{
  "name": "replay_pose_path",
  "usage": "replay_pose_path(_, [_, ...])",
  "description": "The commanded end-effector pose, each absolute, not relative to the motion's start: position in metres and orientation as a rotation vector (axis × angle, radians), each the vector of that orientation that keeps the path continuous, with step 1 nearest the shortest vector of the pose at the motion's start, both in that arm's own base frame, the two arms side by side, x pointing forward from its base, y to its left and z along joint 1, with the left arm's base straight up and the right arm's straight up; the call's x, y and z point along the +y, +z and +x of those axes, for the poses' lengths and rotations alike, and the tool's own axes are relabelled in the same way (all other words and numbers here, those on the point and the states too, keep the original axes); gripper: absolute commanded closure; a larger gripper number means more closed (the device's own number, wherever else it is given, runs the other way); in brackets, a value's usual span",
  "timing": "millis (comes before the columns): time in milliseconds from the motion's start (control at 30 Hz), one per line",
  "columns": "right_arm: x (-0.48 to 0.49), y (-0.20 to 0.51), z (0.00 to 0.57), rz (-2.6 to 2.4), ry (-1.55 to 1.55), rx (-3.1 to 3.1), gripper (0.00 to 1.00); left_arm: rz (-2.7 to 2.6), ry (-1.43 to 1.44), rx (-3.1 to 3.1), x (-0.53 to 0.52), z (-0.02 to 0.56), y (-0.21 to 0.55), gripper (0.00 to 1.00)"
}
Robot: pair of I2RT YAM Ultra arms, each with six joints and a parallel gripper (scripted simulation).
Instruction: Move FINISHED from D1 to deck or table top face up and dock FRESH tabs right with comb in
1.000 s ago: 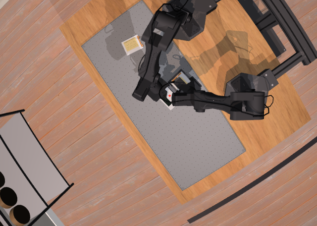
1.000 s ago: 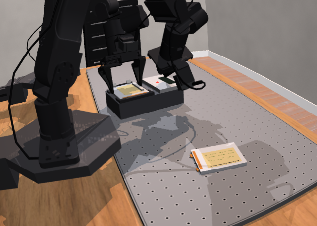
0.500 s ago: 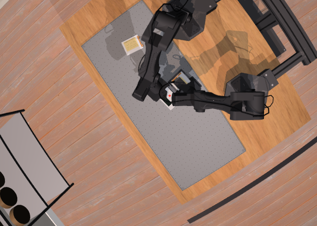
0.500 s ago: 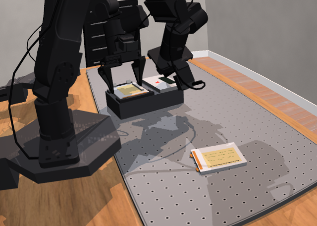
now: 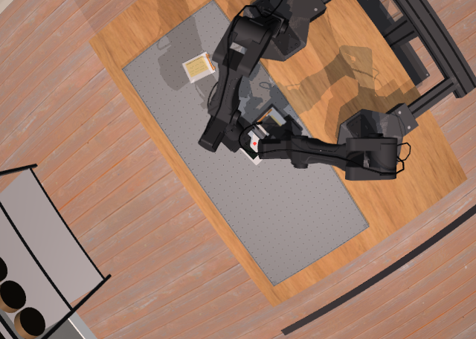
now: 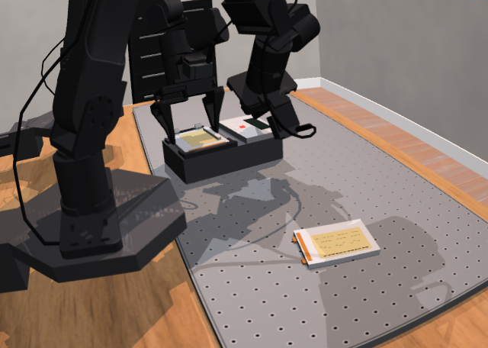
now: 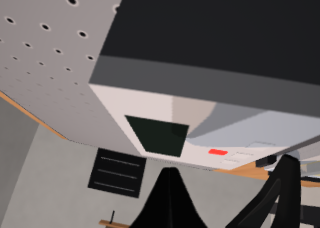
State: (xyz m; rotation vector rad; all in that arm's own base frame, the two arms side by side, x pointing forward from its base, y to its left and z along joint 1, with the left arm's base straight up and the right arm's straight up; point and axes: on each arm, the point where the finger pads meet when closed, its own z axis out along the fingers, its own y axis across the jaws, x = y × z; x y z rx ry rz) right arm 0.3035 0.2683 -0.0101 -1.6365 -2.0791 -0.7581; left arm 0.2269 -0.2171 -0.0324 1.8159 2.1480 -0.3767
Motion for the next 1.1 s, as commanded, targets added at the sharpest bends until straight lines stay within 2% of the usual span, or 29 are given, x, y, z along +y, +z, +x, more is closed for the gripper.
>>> replay_pose_path(0, [0.2673,0.0063,0.3118,-1.633,-0.808,-2.081,1.0,1.807,-0.377,2.135,-0.2196,0.2296,-0.0295,1.0])
replay_pose_path(1067, [0.268,0.0159,0.3172,-1.631,-0.836,-2.086,1.0,1.807,-0.377,2.135,-0.2196,0.2296,-0.0295,1.0])
